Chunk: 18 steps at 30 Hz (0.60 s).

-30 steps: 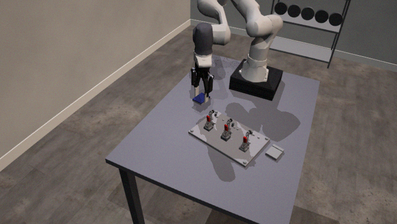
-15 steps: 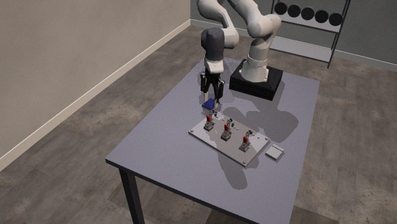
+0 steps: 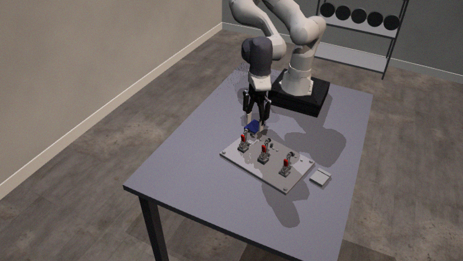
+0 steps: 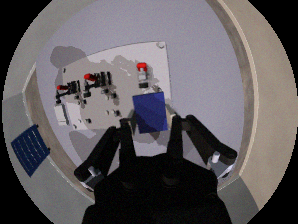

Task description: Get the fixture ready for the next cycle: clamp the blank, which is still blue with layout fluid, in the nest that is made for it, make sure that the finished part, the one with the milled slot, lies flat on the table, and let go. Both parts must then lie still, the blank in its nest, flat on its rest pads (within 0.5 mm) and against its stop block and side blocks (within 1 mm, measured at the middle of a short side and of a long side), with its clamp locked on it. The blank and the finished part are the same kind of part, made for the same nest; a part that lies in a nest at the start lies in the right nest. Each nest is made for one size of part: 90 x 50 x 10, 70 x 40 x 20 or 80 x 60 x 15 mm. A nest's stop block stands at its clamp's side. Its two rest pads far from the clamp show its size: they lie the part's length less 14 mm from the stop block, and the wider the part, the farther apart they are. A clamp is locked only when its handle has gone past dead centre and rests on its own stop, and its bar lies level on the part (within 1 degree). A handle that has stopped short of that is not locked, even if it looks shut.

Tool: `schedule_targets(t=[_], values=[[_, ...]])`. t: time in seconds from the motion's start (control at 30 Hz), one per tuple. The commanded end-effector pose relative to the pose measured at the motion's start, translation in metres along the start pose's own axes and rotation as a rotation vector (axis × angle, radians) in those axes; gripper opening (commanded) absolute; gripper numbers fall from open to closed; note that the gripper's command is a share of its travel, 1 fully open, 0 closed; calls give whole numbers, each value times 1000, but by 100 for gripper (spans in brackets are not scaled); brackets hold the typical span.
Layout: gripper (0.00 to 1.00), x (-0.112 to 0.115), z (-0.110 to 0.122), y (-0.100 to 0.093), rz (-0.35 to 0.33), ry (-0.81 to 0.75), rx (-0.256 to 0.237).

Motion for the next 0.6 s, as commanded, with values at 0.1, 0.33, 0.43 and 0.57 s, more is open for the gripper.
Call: schedule_targets(t=[0.1,0.33,0.43,0.57], values=[[0,0,-10,0,4,50,-4],[0,0,-12,0,4,50,-4],[0,0,-12,0,4,50,-4],[0,0,-12,0,4,50,-4]])
Point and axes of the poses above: the point where the finger pads meet when closed, its own y axis out along the fingers, its own z axis across the jaws, x = y × z, the point moved 1 cm from there along -y, back along the fingers, and after that the axes turned 11 degrees about y, right-handed, at the moved point
